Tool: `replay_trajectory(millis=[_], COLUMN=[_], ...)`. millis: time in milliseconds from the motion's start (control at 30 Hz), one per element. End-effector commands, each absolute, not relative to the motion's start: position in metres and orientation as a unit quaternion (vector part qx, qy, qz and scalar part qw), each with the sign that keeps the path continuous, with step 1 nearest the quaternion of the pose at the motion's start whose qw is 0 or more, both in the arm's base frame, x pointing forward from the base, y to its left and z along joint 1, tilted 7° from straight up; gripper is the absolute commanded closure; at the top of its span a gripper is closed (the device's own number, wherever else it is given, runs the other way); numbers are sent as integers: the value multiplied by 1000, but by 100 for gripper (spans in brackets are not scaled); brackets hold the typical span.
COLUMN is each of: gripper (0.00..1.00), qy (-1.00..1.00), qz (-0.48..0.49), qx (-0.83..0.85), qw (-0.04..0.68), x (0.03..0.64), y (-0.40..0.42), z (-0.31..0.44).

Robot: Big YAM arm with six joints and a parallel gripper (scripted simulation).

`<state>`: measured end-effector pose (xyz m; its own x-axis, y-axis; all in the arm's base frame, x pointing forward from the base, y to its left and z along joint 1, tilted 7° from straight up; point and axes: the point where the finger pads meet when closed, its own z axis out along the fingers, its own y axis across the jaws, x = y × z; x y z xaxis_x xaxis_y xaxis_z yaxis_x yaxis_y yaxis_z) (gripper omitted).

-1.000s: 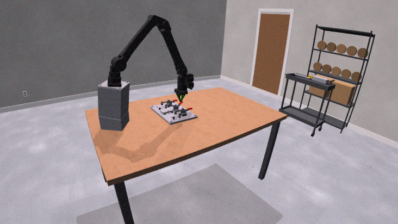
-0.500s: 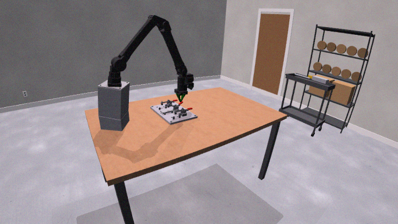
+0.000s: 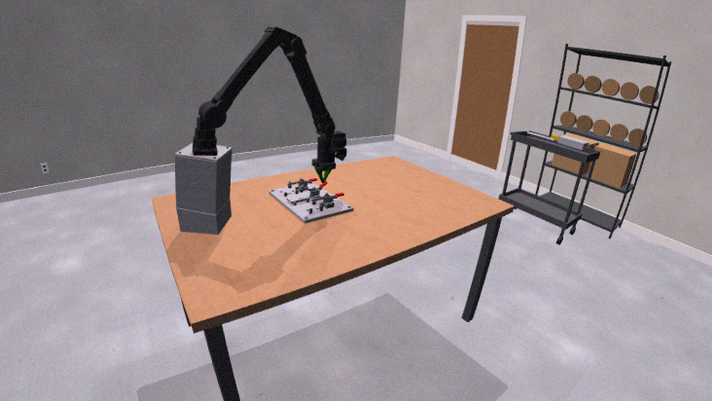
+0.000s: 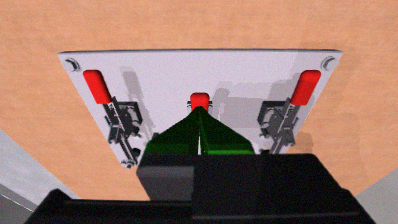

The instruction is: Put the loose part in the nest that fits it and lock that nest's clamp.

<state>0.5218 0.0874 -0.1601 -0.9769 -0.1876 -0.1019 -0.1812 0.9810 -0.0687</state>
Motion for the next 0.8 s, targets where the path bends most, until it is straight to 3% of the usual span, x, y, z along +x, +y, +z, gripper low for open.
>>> replay_trajectory(millis=[0, 767], gripper=[100, 100], qy=[993, 994], qz=[-29, -29], qx=[-92, -92], qw=[63, 57], x=[534, 531], y=[91, 90], z=[-167, -168])
